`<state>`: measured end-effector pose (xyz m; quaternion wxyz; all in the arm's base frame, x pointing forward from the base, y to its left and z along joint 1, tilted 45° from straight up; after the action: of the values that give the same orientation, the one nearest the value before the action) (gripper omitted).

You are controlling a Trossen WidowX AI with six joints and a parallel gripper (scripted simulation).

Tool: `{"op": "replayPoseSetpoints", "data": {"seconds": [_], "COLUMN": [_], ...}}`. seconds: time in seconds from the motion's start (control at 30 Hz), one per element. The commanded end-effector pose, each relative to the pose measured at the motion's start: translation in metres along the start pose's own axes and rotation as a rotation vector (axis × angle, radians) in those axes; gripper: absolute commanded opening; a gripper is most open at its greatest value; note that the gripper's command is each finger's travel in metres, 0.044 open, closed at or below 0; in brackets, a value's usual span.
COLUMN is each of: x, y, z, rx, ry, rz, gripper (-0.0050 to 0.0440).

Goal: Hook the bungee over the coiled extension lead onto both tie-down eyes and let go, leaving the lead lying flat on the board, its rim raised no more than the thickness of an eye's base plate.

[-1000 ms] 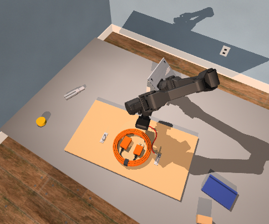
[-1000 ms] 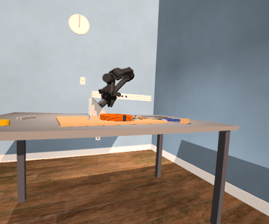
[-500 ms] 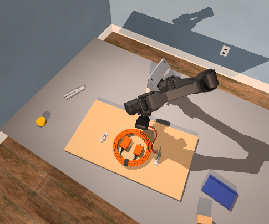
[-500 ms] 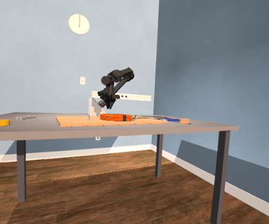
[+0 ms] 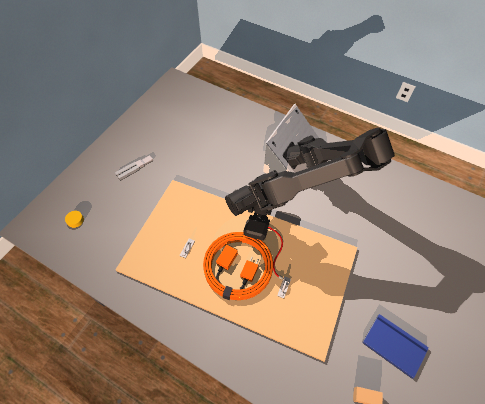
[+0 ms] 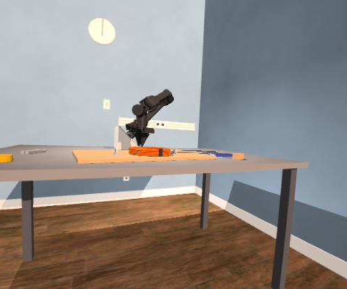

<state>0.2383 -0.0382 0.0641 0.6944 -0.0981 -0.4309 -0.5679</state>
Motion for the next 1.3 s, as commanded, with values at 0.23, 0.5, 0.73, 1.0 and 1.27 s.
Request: {"op": "replayPoseSetpoints", "data": {"seconds": [0.23, 0.5, 0.73, 1.0, 1.27], "x": [-0.019, -0.026, -0.022, -0.022, -0.025], "y": [-0.001, -0.001, 0.001, 0.001, 0.000], "z": [0.002, 0.002, 0.001, 0.001, 0.001], "rx": [-0.004, -0.003, 0.008, 0.008, 0.001], "ry": [0.006, 0.005, -0.006, -0.006, 0.001], "rz": [-0.001, 0.001, -0.006, -0.006, -0.002], "gripper": [0.0150, 0.0150, 0.0150, 0.0150, 0.0150]}}
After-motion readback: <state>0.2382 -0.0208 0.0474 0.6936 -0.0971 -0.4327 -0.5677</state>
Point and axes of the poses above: the point midway between the two fingers, 35 mm back from their tips, its own x axis back along the fingers, its own y axis across the jaws, z = x × y, the point moved 8 cm from there along x, back along the fingers, and after that the axes turned 15 degrees about x, right-handed, at the moved point
